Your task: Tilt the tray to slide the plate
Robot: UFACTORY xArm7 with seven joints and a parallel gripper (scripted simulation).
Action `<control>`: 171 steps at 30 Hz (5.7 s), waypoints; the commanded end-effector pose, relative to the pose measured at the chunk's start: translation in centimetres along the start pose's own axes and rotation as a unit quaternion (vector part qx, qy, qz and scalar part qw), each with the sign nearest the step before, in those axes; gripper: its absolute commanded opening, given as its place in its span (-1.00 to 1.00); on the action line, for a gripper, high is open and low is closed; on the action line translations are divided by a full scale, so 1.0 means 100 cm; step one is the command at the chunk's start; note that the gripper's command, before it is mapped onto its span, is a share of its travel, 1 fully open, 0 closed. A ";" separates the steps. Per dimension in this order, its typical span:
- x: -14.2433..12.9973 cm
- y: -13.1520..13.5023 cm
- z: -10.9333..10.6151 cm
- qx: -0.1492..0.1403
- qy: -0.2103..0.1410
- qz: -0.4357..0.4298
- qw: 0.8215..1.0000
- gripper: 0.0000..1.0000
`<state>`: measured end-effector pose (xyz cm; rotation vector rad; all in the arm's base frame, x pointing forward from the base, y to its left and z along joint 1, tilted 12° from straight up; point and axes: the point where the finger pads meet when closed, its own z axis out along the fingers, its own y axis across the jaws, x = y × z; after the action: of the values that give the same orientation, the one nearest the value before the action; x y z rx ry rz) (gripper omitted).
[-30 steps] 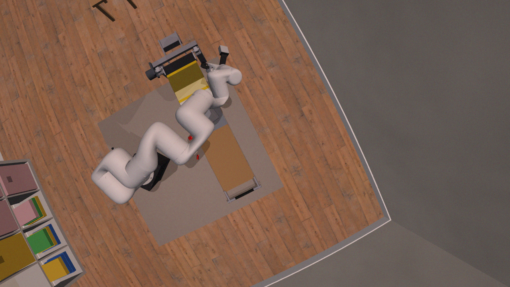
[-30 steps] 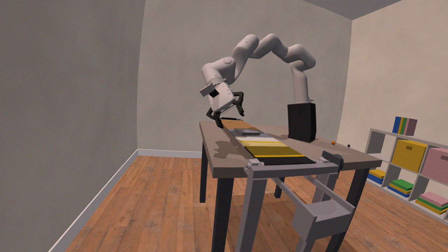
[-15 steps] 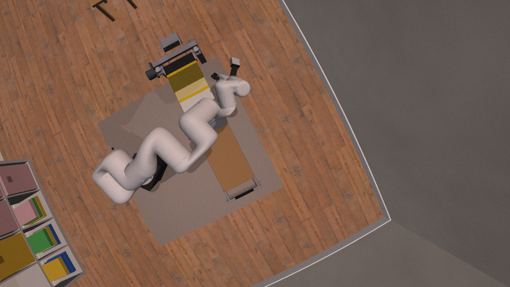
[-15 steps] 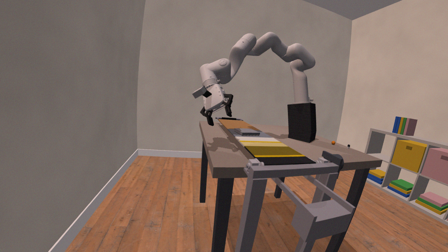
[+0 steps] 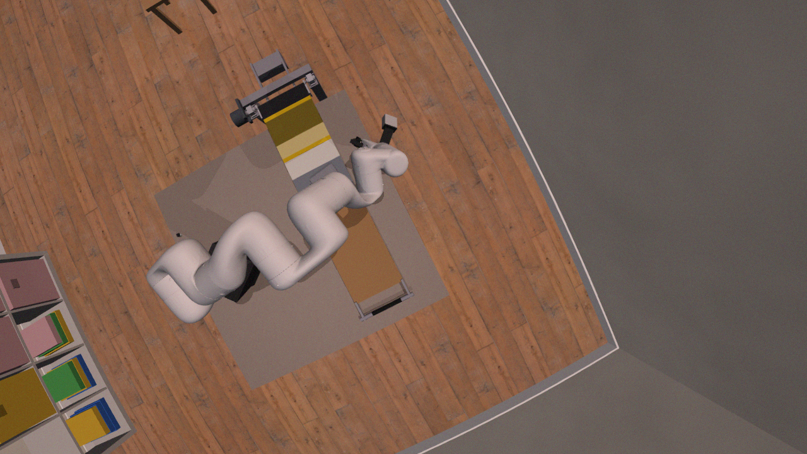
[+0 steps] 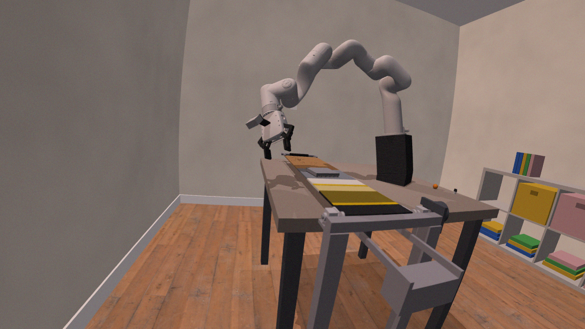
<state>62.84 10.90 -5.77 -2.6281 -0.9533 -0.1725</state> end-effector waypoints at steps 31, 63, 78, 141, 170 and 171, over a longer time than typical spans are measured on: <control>-0.159 0.135 -0.126 -0.134 -0.020 0.124 0.983 1.00; -0.392 0.180 -0.259 -0.242 -0.032 0.292 0.925 1.00; -0.477 0.164 -0.294 -0.268 -0.030 0.355 0.895 1.00; -0.489 0.171 -0.270 -0.198 -0.177 -0.156 0.951 1.00; -0.493 0.176 -0.258 -0.115 -0.238 -0.504 0.822 1.00; -0.493 0.177 -0.258 -0.112 -0.240 -0.515 0.815 1.00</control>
<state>36.24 -40.33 2.32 -2.1532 -2.4887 0.1593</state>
